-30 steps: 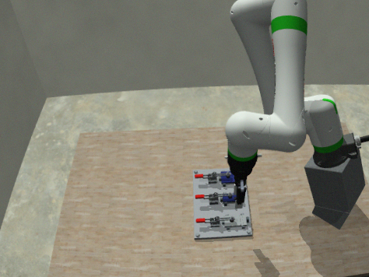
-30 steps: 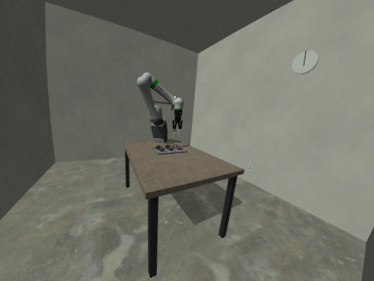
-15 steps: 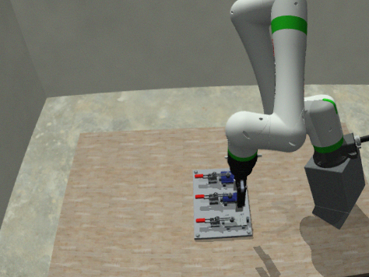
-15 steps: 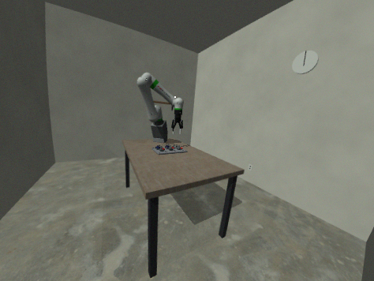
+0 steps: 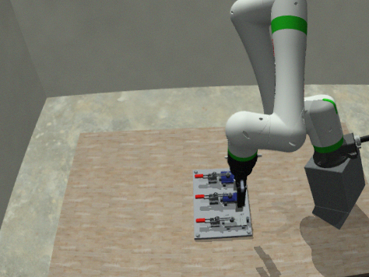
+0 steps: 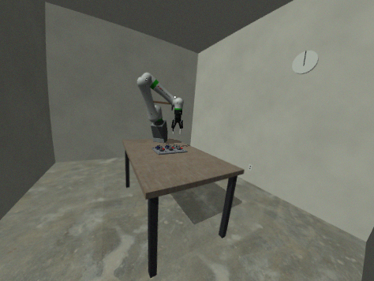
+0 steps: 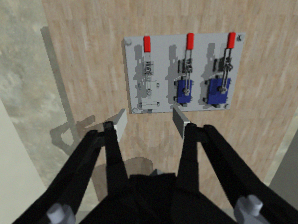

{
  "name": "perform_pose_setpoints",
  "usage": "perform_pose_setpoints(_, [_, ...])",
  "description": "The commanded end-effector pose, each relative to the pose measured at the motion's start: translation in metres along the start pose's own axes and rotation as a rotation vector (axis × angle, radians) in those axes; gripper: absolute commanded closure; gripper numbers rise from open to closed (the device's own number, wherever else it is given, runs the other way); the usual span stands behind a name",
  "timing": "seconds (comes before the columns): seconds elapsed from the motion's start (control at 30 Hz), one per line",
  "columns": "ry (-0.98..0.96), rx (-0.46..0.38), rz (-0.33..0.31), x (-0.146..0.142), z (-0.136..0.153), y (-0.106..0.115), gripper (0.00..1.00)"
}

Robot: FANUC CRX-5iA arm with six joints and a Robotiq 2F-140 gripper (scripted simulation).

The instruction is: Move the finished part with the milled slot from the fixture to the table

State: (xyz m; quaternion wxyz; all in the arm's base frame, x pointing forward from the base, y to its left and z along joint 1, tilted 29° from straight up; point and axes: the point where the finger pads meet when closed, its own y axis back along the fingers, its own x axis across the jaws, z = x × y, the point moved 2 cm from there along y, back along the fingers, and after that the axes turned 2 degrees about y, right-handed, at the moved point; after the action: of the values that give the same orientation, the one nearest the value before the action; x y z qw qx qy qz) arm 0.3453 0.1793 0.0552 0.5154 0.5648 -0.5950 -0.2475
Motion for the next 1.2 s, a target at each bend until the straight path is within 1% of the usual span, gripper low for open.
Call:
perform_pose_setpoints(0.0, [0.0,0.0,0.0,-0.0001,-0.0001,0.0002,0.42])
perform_pose_setpoints(1.0, [0.0,0.0,0.0,-0.0001,-0.0001,0.0002,0.42])
perform_pose_setpoints(1.03, [0.0,0.0,0.0,-0.0001,-0.0001,0.0002,0.72])
perform_pose_setpoints(1.17, [0.0,0.0,0.0,-0.0001,-0.0001,0.0002,0.72])
